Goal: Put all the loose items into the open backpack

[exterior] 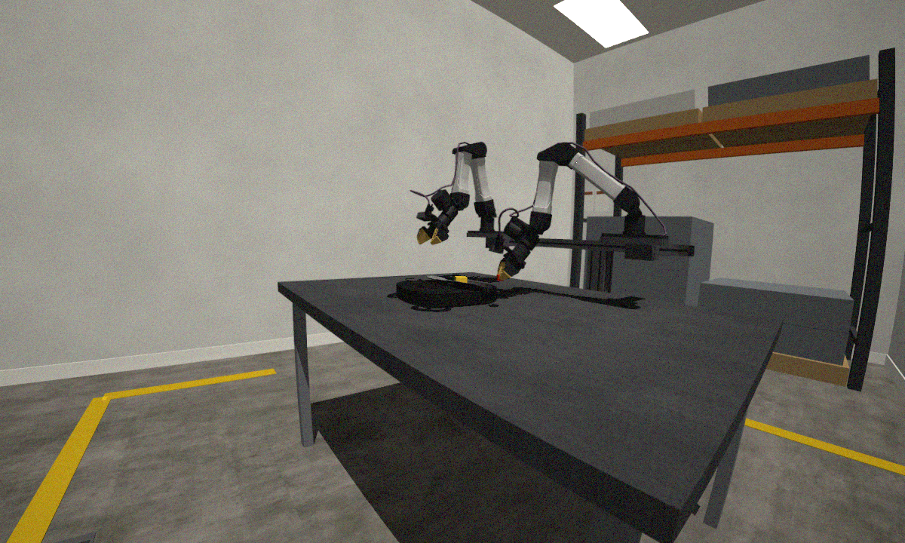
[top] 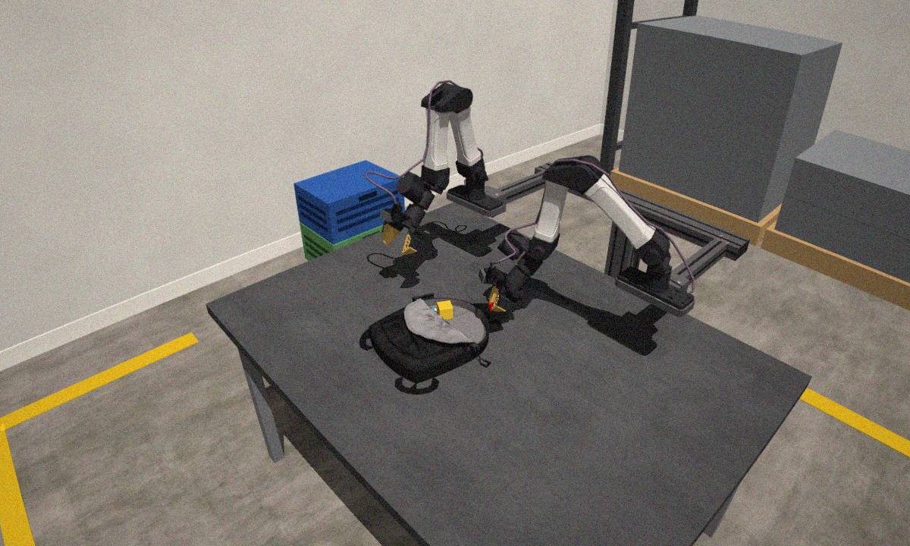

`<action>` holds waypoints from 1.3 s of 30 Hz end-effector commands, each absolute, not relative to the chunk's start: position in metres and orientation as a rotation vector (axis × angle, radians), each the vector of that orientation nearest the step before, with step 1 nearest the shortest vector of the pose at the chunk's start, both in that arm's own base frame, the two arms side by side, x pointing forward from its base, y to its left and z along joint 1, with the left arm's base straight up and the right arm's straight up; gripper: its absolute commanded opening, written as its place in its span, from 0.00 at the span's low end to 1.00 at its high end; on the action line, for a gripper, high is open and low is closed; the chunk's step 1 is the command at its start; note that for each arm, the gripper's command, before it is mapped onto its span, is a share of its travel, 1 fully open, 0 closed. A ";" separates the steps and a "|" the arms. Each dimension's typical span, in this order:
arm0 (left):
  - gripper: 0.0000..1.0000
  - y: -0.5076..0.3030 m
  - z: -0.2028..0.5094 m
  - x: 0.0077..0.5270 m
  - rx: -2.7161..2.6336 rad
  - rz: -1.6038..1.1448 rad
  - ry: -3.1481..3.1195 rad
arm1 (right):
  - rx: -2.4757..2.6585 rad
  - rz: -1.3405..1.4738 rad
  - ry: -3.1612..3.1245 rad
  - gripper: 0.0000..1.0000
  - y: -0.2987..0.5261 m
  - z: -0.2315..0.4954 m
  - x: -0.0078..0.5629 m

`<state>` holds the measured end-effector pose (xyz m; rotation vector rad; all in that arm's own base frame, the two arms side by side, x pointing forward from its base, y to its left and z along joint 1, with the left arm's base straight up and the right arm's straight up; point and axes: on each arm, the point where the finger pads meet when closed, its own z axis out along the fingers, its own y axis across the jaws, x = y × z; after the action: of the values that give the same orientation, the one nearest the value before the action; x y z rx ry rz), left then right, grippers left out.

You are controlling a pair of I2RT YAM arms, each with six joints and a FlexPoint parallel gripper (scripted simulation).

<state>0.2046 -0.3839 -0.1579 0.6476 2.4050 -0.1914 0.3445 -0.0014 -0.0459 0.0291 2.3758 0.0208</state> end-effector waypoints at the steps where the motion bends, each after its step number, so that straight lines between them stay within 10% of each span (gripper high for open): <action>1: 0.13 -0.407 -0.129 0.214 0.617 -0.264 2.361 | 0.029 0.023 2.342 0.90 -0.004 -0.037 0.352; 39: 0.13 -0.409 -0.127 0.216 0.611 -0.273 2.356 | 0.029 0.023 2.342 0.90 -0.004 -0.037 0.352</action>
<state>0.2055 -0.3866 -0.1557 0.6457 2.4019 -0.1966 0.3445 -0.0014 -0.0459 0.0291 2.3758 0.0208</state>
